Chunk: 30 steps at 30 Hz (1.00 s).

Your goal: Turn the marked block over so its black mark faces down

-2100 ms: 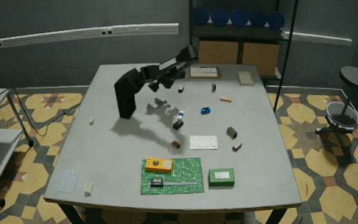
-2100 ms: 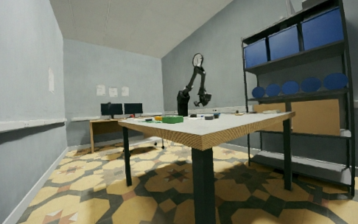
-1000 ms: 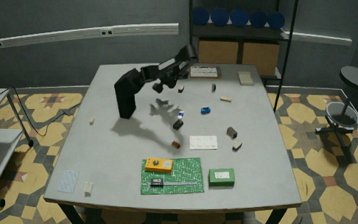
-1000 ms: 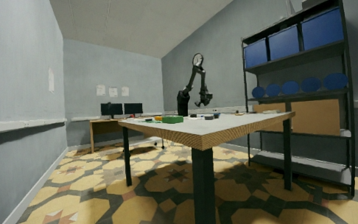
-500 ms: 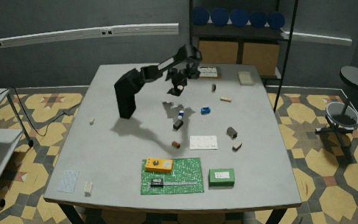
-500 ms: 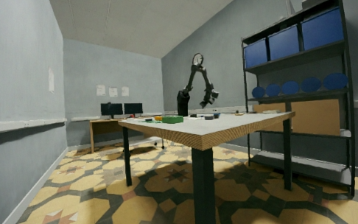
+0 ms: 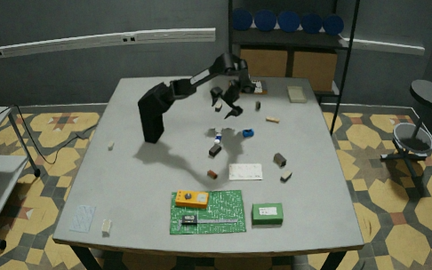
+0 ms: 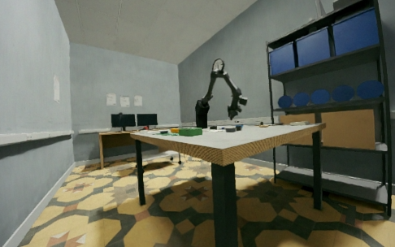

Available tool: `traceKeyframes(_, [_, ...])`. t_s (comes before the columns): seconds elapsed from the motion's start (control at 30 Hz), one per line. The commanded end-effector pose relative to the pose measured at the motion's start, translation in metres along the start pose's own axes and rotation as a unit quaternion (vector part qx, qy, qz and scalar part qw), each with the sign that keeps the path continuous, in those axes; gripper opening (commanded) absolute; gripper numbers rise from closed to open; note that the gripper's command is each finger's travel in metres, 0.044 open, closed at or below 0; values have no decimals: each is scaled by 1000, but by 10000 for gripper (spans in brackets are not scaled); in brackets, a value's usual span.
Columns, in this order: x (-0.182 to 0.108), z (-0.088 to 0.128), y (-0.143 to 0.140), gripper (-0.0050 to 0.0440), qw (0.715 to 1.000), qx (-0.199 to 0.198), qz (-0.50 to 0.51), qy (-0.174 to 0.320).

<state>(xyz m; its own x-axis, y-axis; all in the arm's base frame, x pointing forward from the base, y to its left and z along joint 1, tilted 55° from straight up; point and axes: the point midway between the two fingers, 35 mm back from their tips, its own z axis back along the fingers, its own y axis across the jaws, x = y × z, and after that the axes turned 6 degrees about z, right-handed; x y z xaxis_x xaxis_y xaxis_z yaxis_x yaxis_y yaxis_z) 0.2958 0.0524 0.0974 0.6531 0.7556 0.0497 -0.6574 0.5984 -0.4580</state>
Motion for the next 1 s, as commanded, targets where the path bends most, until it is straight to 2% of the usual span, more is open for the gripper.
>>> traceKeyframes(0.0, [3,18,-34,440,994,-58,87,-5])
traceKeyframes(0.2, [3,26,-54,440,984,-95,148,-2])
traceKeyframes(0.23, [4,30,-63,440,978,-112,176,1])
traceKeyframes(0.4, [2,34,-77,440,963,-138,229,7])
traceKeyframes(0.43, [3,38,-85,440,956,-153,252,8])
traceKeyframes(0.7, [4,43,-103,440,933,-182,310,5])
traceKeyframes(0.8, [5,51,-119,440,910,-212,358,10])
traceKeyframes(0.97, [5,56,-134,440,886,-236,400,11])
